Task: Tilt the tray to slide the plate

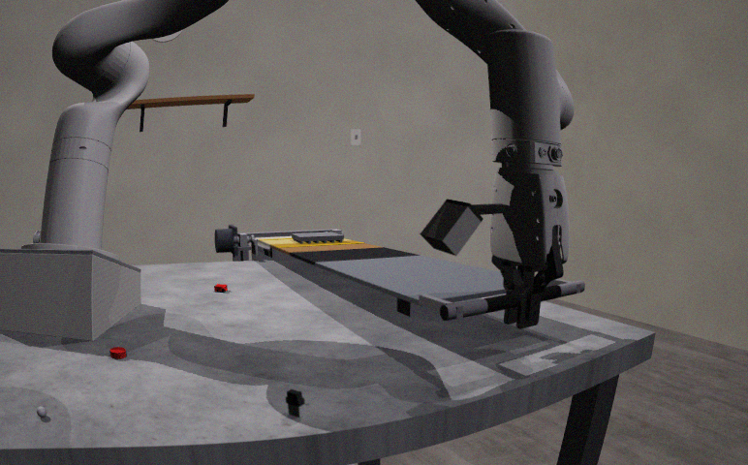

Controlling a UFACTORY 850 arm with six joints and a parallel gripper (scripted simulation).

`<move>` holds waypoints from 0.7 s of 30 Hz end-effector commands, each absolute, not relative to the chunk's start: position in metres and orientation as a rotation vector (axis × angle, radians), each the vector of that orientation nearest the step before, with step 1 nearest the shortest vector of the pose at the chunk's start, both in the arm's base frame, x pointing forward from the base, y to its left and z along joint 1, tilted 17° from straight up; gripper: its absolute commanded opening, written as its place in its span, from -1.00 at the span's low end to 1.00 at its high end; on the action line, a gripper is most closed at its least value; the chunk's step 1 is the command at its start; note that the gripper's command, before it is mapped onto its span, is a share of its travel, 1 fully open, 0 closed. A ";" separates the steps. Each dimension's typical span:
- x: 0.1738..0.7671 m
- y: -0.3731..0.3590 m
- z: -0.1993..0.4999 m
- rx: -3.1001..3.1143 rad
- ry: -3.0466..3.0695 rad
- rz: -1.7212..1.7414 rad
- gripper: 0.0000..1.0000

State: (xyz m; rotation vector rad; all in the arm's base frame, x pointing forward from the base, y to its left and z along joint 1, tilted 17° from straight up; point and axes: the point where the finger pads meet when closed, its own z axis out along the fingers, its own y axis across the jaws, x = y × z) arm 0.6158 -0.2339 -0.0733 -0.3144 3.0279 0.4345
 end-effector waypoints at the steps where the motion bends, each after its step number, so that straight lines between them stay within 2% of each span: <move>1: 0.618 -0.232 -0.082 -0.314 3.026 0.433 -1.00; 21: 0.618 -0.228 -0.095 -0.314 3.026 0.433 -1.00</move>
